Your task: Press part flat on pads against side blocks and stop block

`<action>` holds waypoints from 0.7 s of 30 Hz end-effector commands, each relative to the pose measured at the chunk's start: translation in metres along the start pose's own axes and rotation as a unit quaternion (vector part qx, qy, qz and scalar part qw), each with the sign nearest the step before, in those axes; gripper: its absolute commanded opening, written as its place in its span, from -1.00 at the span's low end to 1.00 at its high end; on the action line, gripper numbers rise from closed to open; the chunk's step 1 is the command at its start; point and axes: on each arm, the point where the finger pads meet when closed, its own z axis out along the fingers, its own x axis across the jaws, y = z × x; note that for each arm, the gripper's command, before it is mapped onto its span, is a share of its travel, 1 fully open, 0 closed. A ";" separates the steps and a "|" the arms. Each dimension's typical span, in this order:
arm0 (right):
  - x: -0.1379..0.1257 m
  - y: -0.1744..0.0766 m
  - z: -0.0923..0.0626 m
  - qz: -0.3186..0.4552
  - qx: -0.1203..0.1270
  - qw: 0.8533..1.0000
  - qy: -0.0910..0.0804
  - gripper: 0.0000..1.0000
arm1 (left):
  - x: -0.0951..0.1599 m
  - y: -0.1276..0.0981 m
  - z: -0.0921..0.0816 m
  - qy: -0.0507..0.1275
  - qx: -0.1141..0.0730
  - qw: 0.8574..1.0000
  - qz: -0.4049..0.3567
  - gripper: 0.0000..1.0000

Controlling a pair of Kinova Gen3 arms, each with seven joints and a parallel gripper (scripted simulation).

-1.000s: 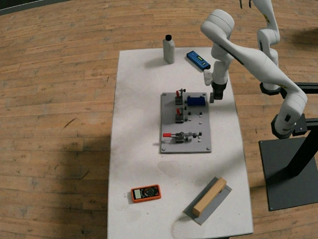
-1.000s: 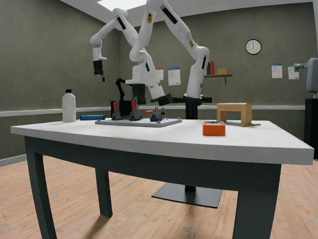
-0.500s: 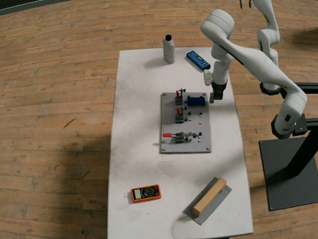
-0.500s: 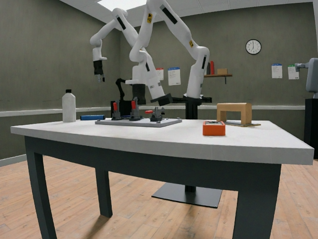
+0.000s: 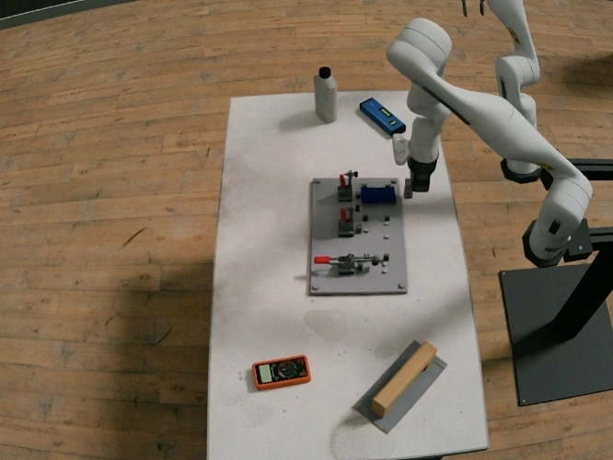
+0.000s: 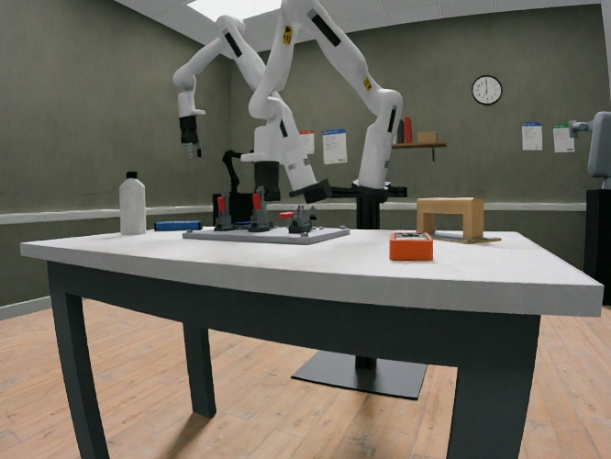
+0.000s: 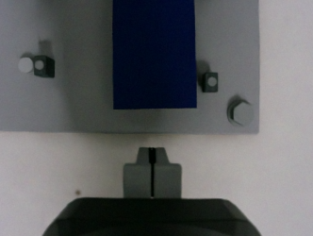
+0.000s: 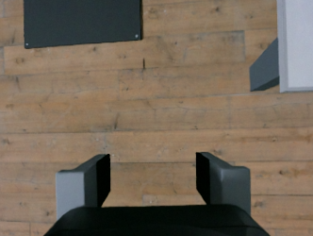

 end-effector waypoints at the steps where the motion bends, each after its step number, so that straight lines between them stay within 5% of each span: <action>1: 0.000 0.000 -0.001 0.000 -0.001 1.000 0.000 1.00 | 0.004 -0.002 0.001 0.005 0.002 1.000 0.000 -1.00; 21: 0.000 0.000 -0.001 0.000 -0.001 1.000 0.000 1.00 | 0.005 -0.007 0.001 0.005 0.002 1.000 0.000 -1.00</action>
